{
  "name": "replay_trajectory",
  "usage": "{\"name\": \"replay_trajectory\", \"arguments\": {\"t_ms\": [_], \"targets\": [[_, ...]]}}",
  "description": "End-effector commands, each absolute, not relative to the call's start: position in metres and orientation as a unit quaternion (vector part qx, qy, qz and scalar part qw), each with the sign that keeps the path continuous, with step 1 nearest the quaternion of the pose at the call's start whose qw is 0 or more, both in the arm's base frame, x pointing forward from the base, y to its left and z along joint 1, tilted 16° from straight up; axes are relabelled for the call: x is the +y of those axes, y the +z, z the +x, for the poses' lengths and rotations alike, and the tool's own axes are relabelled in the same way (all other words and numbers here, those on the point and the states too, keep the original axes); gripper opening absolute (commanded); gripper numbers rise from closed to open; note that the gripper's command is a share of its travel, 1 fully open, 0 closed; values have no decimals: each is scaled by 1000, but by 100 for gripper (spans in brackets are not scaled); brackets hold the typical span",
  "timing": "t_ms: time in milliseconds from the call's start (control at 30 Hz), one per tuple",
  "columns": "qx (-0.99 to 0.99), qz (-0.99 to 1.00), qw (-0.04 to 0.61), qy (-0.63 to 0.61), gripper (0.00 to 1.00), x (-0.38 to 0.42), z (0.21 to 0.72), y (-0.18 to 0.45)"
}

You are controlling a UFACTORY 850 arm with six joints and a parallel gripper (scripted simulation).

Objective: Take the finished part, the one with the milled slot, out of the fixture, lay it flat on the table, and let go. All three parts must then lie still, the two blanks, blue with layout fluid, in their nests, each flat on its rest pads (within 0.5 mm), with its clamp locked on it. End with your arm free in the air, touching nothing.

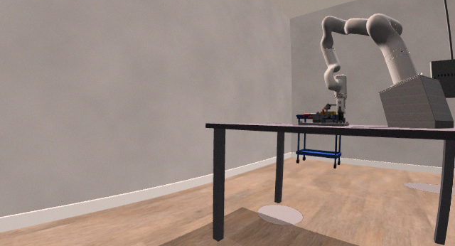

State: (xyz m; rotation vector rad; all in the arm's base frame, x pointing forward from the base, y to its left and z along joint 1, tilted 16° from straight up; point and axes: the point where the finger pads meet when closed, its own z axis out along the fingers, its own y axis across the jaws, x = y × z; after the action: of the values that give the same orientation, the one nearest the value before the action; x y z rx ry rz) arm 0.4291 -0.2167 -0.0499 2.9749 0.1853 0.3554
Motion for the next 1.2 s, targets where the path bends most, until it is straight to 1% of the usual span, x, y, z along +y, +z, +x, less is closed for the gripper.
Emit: {"name": "replay_trajectory", "arguments": {"t_ms": [0,1167], "targets": [[62,989,70,119,0,-217,430,-50],[62,989,70,119,0,-218,431,-56]]}}
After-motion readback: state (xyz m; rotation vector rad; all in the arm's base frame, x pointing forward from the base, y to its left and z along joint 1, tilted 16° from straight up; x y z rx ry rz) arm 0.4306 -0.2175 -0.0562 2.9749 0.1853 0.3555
